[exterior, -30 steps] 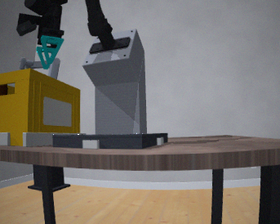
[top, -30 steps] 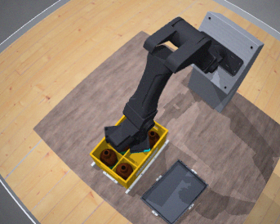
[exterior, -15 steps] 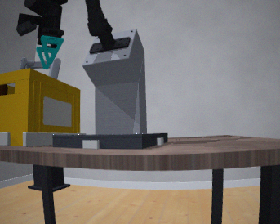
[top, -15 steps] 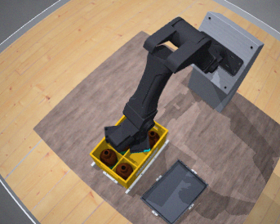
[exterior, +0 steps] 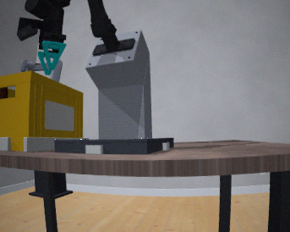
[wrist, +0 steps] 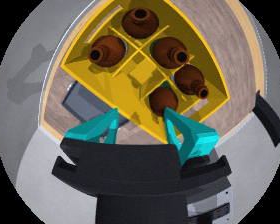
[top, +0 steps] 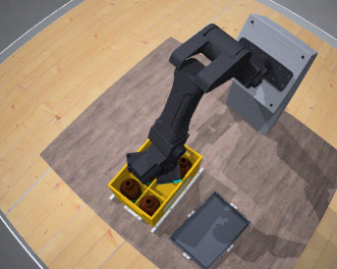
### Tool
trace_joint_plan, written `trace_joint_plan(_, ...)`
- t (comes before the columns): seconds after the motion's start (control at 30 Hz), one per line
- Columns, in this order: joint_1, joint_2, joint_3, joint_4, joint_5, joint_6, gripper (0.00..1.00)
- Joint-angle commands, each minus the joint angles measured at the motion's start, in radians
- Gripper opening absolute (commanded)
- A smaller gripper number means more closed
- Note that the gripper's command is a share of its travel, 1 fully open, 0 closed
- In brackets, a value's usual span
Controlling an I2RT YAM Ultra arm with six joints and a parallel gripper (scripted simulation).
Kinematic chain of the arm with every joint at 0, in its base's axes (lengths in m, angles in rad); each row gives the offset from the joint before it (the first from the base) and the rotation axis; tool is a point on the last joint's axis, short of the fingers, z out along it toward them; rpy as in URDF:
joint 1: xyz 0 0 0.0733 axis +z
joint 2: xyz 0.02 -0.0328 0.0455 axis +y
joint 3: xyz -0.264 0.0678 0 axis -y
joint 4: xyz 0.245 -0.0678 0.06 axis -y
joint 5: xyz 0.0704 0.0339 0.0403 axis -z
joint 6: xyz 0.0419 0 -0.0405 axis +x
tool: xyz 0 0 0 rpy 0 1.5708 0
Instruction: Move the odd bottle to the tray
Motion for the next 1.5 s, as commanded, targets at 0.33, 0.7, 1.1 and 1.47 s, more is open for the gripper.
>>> trace_joint_plan(0.33,0.011,0.047,0.020,0.066,0.011,0.010,0.61)
trace_joint_plan(0.7,0.013,0.096,0.029,0.110,0.014,0.011,0.61)
trace_joint_plan(1.1,0.020,0.125,0.034,0.134,0.015,0.012,0.61)
trace_joint_plan(1.47,0.021,0.124,0.036,0.139,0.015,0.012,0.61)
